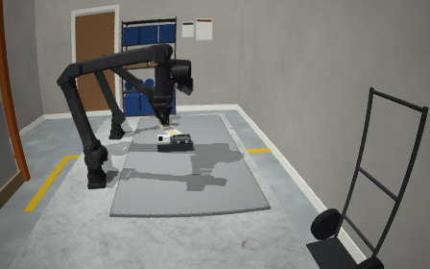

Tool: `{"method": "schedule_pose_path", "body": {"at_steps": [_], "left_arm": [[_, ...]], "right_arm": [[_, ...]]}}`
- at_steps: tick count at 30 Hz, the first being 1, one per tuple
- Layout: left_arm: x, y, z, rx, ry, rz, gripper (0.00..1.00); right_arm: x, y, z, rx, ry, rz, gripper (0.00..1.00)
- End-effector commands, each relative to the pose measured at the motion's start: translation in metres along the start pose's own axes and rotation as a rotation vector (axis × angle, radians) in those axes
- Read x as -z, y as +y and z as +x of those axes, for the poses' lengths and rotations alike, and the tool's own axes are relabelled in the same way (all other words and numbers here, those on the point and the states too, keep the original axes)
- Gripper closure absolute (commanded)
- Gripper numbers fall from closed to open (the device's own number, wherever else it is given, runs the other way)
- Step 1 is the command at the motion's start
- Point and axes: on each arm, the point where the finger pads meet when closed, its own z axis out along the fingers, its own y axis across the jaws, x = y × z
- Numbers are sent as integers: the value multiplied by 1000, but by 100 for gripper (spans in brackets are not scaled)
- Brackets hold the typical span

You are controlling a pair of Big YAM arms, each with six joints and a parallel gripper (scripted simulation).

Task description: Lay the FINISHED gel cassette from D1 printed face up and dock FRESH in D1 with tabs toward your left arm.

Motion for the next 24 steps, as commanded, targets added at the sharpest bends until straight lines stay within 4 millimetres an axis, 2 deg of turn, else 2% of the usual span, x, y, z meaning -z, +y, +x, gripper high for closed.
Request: {"method": "schedule_pose_path", "body": {"at_steps": [1, 17, 24], "left_arm": [[6, 0, -4, 0, -7, 0, 2], [6, 0, -4, 0, -7, 0, 2], [17, 0, -4, 0, -10, 0, 2]], "right_arm": [[18, -2, -10, 7, -18, 1, 0], [18, -2, -10, 7, -18, 1, 0], [18, -2, -10, 7, -18, 1, 0]]}}
